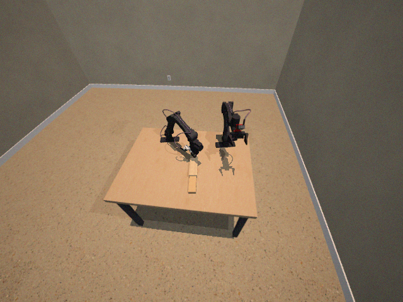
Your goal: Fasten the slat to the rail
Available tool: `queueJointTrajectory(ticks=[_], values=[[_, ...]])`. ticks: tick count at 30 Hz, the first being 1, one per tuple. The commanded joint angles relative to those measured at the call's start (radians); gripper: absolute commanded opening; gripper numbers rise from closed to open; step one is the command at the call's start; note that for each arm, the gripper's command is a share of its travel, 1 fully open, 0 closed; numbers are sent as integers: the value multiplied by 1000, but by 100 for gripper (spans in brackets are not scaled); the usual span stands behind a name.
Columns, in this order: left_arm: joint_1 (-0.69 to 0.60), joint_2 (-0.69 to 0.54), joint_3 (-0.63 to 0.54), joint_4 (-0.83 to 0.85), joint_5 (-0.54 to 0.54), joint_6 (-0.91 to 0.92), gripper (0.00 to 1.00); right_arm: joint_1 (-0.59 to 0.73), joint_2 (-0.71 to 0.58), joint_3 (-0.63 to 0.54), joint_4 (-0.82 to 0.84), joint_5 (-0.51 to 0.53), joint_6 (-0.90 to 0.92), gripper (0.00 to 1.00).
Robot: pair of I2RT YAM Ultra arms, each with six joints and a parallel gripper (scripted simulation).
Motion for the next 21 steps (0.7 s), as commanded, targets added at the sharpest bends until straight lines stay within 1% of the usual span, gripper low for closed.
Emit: queueJointTrajectory(ticks=[1, 11, 13, 21], values=[[-25, 37, 44, -39, 0, -22, 100, 0, -8, 4, 0, 1, 0, 34], [-105, 169, 170, -181, 3, -92, 100, 0, -8, 4, 0, 1, 0, 34], [-105, 169, 170, -181, 3, -92, 100, 0, -8, 4, 0, 1, 0, 34], [-166, 277, 276, -301, 4, -148, 100, 0, -8, 4, 0, 1, 0, 34]])
